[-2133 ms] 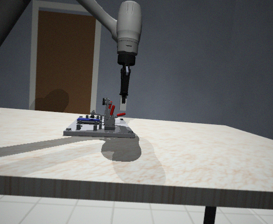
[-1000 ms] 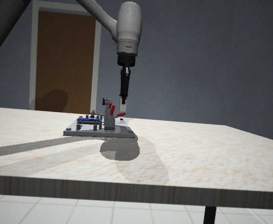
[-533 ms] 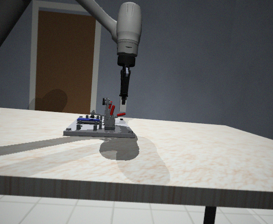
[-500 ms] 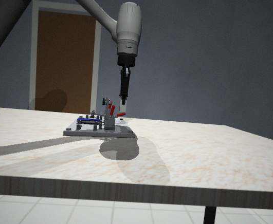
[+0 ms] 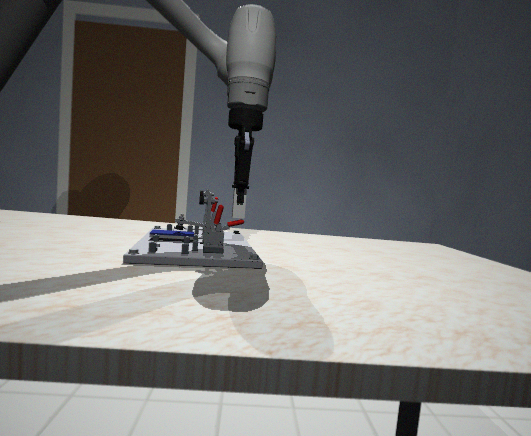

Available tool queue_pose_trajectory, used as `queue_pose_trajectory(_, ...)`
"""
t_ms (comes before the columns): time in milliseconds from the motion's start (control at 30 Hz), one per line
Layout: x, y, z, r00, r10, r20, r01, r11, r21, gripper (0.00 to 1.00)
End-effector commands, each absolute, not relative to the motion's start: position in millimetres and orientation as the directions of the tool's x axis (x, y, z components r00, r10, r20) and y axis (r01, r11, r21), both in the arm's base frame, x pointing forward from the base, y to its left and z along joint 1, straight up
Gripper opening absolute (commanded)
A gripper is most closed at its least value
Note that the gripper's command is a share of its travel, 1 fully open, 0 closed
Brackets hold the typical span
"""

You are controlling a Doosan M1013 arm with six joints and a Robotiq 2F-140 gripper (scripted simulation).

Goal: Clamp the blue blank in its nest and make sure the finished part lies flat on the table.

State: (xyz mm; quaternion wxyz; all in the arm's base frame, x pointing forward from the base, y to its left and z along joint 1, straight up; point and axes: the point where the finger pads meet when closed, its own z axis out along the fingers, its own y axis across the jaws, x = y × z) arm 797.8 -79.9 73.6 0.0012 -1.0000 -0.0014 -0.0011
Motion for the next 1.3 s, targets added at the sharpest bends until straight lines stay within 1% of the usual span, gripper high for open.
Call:
queue_pose_trajectory(0, 797.8, -79.8, 72.8, 1.0, 0.003, 0.002, 0.003, -1.0, -0.003, 0.0)
queue_pose_trajectory(1267, 797.8, -79.8, 68.3, 1.0, 0.003, 0.002, 0.003, -1.0, -0.003, 0.0)
